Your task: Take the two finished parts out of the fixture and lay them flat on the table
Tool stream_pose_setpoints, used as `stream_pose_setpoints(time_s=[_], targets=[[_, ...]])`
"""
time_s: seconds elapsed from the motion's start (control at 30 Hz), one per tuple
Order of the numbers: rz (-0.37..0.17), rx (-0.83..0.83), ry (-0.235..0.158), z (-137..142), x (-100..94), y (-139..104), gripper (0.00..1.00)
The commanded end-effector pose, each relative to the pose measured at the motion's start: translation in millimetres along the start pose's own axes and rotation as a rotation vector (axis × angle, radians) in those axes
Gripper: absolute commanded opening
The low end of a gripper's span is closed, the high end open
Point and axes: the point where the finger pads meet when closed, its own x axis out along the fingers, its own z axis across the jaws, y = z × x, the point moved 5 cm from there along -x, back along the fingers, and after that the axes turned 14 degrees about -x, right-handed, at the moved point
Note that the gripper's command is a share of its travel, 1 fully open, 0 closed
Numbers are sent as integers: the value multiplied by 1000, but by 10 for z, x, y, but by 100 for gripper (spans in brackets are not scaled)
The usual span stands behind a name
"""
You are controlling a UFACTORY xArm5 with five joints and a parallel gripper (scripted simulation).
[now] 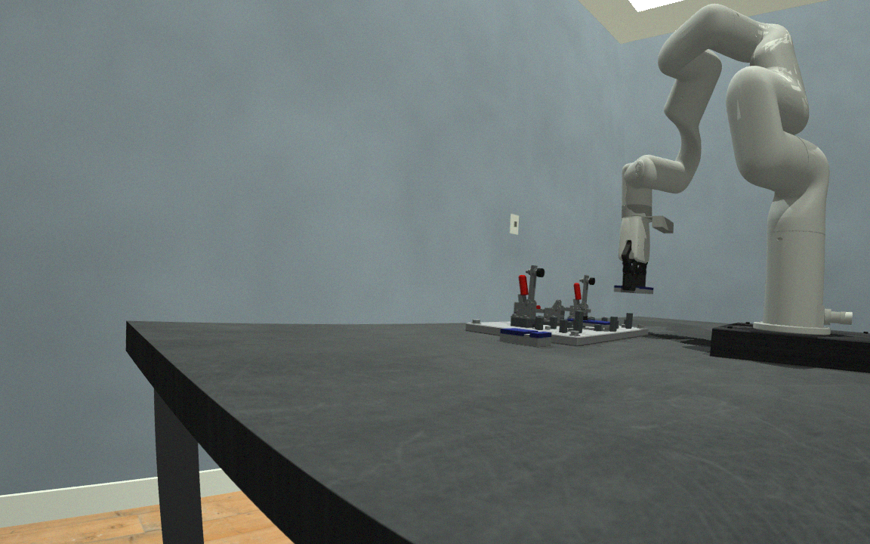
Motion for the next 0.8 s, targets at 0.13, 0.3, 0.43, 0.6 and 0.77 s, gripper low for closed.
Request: stream_pose_setpoints(time_s=[0.13, 0.3, 0.43, 0.6, 0.77], targets=[[-3, 0, 3, -73, -13, 8, 0], [-3, 0, 3, -89, -13, 12, 0], [-3, 0, 3, -91, -13, 13, 0], [-3, 0, 3, -92, -13, 13, 0], [-3, 0, 3, -93, -13, 13, 0]])
